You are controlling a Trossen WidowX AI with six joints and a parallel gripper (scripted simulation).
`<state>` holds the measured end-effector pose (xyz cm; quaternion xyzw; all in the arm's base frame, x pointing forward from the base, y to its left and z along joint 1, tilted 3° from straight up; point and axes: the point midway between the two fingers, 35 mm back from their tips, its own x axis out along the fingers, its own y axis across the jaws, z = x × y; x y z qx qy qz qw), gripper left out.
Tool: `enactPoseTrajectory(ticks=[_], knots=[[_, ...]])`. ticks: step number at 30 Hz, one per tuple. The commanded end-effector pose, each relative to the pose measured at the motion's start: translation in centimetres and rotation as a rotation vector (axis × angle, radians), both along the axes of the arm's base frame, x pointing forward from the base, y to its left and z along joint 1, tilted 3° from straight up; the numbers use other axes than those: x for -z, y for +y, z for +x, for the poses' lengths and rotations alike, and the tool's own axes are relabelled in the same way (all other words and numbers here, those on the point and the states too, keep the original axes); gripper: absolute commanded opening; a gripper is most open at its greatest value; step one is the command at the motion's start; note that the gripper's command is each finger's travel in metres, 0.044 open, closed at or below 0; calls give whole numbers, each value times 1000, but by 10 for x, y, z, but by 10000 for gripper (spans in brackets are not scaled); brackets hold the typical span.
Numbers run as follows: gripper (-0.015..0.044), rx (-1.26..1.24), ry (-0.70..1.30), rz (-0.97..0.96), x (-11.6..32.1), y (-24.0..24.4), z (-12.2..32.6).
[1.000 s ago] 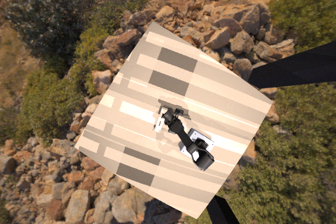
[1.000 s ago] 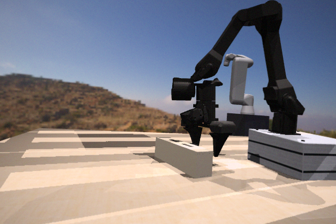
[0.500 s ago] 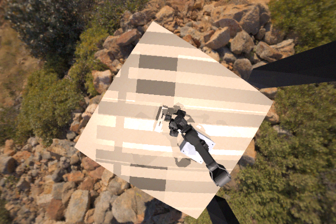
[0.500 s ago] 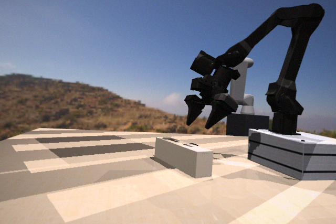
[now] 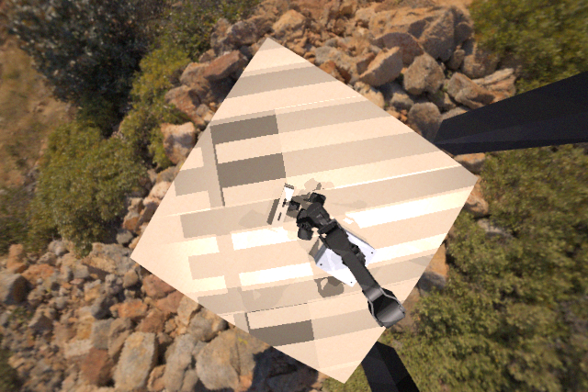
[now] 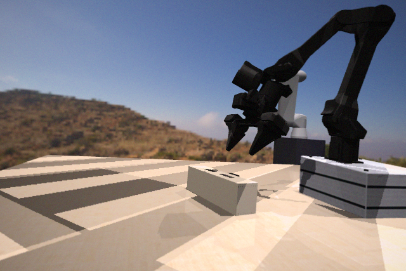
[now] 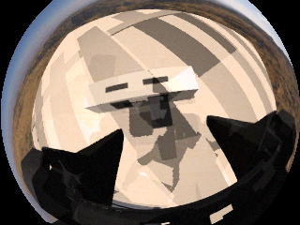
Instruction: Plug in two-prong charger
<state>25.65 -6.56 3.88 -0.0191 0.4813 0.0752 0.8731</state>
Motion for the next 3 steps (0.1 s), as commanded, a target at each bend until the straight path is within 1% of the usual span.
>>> enactPoseTrajectory(ticks=[1, 3], knots=[[440, -6, -6, -2, -1, 0, 0], [440, -6, -6, -2, -1, 0, 0]])
